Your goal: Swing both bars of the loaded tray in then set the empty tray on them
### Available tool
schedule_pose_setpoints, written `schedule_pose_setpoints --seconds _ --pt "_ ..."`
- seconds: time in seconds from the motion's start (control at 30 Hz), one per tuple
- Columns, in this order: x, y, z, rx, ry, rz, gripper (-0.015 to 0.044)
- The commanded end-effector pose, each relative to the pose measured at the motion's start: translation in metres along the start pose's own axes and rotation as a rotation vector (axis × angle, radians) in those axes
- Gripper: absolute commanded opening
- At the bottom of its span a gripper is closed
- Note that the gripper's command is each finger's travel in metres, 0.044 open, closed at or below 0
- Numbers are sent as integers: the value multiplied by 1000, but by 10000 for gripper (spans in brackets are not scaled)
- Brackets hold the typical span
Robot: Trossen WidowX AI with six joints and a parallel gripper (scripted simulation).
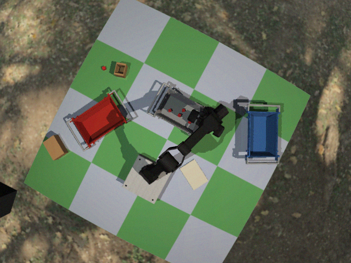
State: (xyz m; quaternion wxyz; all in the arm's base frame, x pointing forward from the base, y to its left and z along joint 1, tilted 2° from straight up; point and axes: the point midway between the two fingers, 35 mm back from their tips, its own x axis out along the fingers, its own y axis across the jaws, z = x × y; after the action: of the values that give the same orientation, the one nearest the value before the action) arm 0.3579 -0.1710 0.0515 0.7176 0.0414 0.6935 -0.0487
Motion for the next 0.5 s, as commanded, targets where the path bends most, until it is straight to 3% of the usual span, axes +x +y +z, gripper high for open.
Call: schedule_pose_setpoints --seconds 0.0,0.27,0.47 --pt "6 21 0 -16 13 22 87" --pt "26 47 -1 -16 13 24 87" --pt "4 44 1 -16 13 24 87"
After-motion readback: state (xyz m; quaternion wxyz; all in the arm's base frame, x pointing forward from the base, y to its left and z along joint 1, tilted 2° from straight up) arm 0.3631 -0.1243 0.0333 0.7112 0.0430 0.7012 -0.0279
